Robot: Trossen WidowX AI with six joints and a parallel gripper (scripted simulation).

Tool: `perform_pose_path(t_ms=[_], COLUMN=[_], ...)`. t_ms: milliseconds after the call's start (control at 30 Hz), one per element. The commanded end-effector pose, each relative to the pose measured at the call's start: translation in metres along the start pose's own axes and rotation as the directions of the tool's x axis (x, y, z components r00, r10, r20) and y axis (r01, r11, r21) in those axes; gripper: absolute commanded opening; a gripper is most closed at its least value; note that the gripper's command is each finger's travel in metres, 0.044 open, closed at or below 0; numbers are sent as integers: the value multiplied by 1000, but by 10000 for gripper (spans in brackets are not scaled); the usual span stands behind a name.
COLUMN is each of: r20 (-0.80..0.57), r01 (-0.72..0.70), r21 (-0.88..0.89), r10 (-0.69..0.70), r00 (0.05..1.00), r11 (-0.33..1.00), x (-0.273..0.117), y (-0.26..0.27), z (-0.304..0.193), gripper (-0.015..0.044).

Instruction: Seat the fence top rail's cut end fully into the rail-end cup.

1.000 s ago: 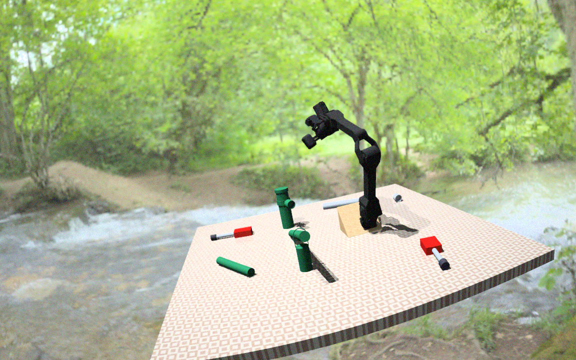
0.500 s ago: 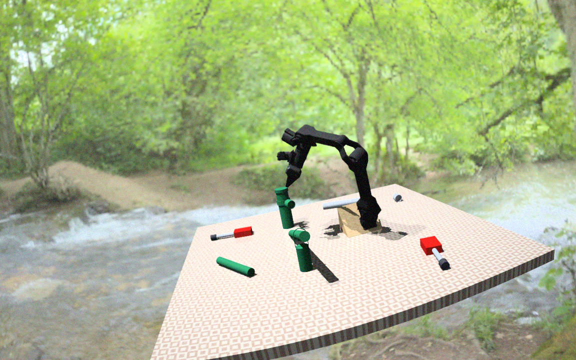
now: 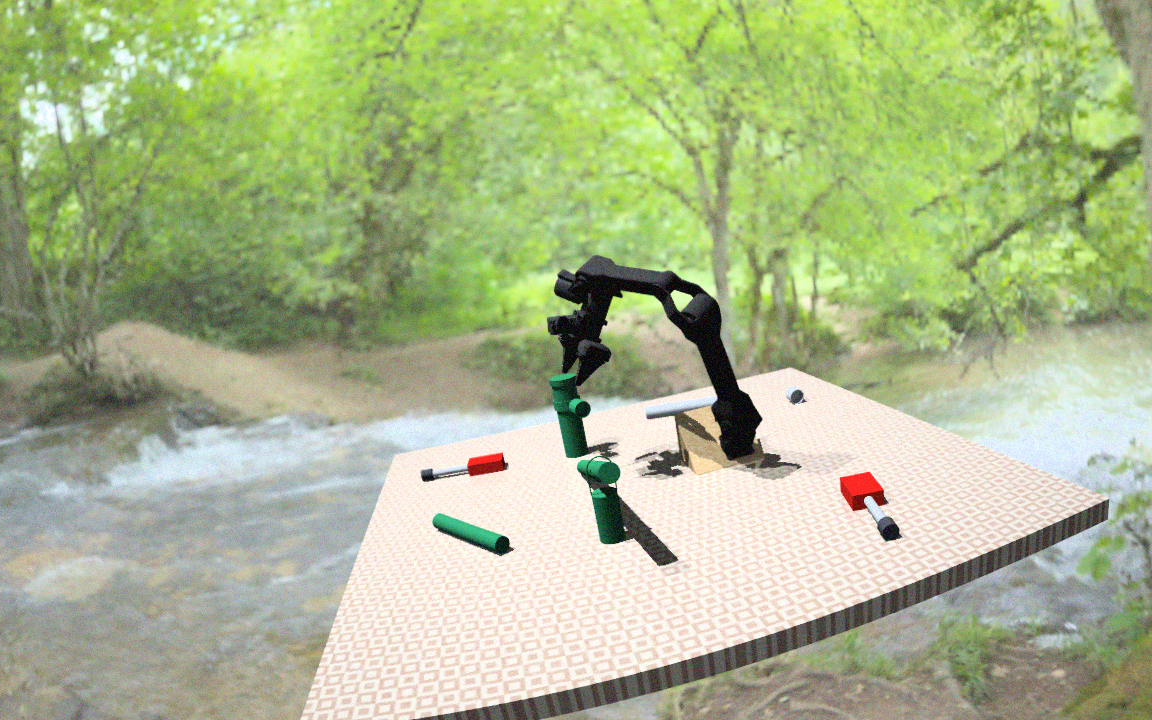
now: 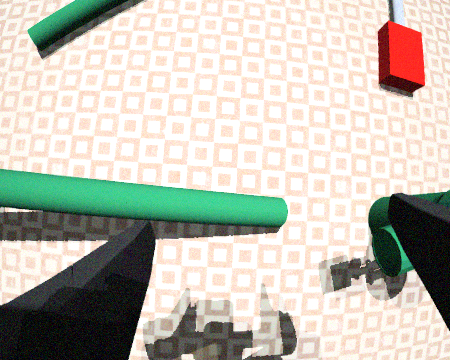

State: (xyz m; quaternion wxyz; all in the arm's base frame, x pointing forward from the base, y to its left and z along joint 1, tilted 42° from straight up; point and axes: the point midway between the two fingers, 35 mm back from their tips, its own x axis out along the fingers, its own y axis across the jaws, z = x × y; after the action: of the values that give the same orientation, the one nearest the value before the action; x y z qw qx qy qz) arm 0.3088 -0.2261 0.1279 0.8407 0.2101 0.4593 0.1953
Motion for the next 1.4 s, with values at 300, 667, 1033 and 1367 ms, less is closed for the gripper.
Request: perform_pose_path(t_ms=[300,667,1033,1367], r20=[8,34,34,35], r01=[-44,31,31,31], r21=[-830,-999,-999,-999], r10=[91,145,145,145], r00=[996,989,989,989], r11=[556,25,25,26], x=[5,10,10,38], y=[-83,-123,-123,-120], z=[-40,-73,-73,-87], gripper=[440,440,440,440])
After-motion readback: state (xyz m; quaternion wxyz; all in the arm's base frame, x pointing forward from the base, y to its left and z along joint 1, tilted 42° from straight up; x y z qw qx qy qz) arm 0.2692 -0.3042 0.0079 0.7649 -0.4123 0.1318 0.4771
